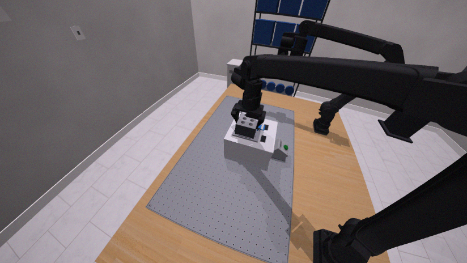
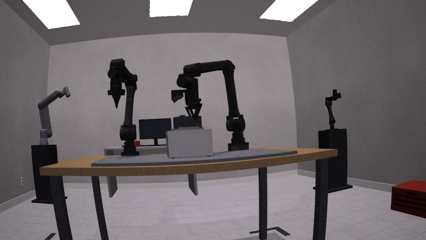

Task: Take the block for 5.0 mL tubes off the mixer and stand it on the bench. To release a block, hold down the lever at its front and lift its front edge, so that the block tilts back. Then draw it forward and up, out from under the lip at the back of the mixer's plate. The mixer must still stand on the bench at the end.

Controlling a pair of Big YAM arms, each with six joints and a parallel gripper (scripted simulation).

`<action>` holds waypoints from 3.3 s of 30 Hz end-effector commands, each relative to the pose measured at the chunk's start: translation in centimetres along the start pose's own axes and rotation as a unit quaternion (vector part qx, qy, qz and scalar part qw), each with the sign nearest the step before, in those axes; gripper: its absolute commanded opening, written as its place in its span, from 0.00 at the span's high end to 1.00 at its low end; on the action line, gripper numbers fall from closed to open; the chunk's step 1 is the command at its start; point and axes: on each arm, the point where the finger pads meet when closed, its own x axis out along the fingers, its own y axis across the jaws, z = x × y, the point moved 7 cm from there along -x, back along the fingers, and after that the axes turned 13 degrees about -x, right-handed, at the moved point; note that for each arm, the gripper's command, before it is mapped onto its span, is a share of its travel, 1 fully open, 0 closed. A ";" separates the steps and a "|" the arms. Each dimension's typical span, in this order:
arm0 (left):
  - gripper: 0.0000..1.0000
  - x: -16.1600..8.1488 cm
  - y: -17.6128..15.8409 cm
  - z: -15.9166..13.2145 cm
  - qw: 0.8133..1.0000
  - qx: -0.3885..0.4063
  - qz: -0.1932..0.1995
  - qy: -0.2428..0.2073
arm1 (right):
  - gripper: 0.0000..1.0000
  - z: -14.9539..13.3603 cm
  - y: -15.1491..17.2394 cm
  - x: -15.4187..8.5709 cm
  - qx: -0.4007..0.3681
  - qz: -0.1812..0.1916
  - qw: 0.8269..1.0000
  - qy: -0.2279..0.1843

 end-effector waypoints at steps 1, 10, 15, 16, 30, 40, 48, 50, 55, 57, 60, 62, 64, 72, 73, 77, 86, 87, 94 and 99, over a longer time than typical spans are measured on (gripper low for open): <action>1.00 -0.9 1.3 1.1 1.000 -0.001 0.011 -0.016 | 1.00 0.4 -0.4 -2.3 0.002 -0.010 1.000 -0.029; 1.00 -0.9 1.3 1.1 1.000 -0.001 0.011 -0.016 | 1.00 0.4 -0.4 -2.2 0.002 -0.009 1.000 -0.027; 1.00 -0.9 1.3 1.1 1.000 -0.001 0.011 -0.016 | 1.00 0.6 -0.5 -1.9 0.002 -0.007 1.000 -0.022; 1.00 -0.9 1.3 1.1 1.000 -0.001 0.011 -0.016 | 1.00 0.7 -0.5 -1.8 0.002 -0.007 1.000 -0.021; 1.00 -0.9 1.3 1.1 1.000 -0.001 0.011 -0.016 | 1.00 0.6 -0.5 -1.8 0.003 -0.006 1.000 -0.020; 1.00 -0.9 1.3 1.1 1.000 -0.001 0.011 -0.016 | 1.00 -0.5 4.5 -0.8 0.008 -0.028 0.994 -0.101; 1.00 -0.9 1.3 1.1 1.000 -0.001 0.011 -0.016 | 1.00 -1.3 9.4 -0.1 0.013 -0.043 0.981 -0.187; 1.00 -0.9 1.3 1.1 1.000 -0.001 0.011 -0.016 | 1.00 -1.5 10.5 0.1 0.014 -0.046 0.977 -0.206; 1.00 -0.9 1.3 1.1 1.000 -0.001 0.011 -0.016 | 1.00 -1.6 11.6 0.2 0.019 -0.054 0.972 -0.227; 1.00 -0.9 1.3 1.1 1.000 -0.001 0.011 -0.016 | 1.00 -1.7 13.0 0.7 0.020 -0.053 0.967 -0.247; 1.00 -0.9 1.3 1.1 1.000 -0.001 0.011 -0.016 | 1.00 -2.0 15.1 1.2 0.016 -0.054 0.964 -0.258; 1.00 -0.9 1.3 1.1 1.000 -0.001 0.011 -0.016 | 1.00 -1.8 16.1 1.0 0.020 -0.056 0.962 -0.267; 1.00 -0.9 1.3 1.1 1.000 -0.001 0.011 -0.016 | 1.00 -2.0 17.1 0.9 0.025 -0.058 0.953 -0.296; 1.00 -0.9 1.3 1.1 1.000 -0.001 0.011 -0.016 | 1.00 -2.5 19.9 1.5 0.025 -0.070 0.935 -0.347; 1.00 -0.9 1.3 1.1 1.000 -0.001 0.011 -0.016 | 1.00 -2.5 20.5 1.5 0.024 -0.074 0.931 -0.357; 1.00 -0.9 1.3 1.1 1.000 -0.001 0.011 -0.016 | 1.00 -3.0 23.3 2.6 0.009 -0.080 0.917 -0.391; 1.00 -0.9 1.3 1.1 1.000 -0.001 0.011 -0.016 | 1.00 -2.9 28.0 2.0 0.016 -0.083 0.889 -0.450; 1.00 -0.9 1.3 1.1 1.000 -0.001 0.011 -0.016 | 1.00 -2.9 28.0 2.0 0.016 -0.083 0.889 -0.450; 1.00 -0.9 1.3 1.1 1.000 -0.001 0.011 -0.016 | 1.00 -2.8 31.2 2.9 0.003 -0.098 0.877 -0.470; 1.00 -0.9 1.3 1.1 1.000 -0.001 0.011 -0.016 | 1.00 -1.9 33.6 1.9 0.016 -0.098 0.880 -0.464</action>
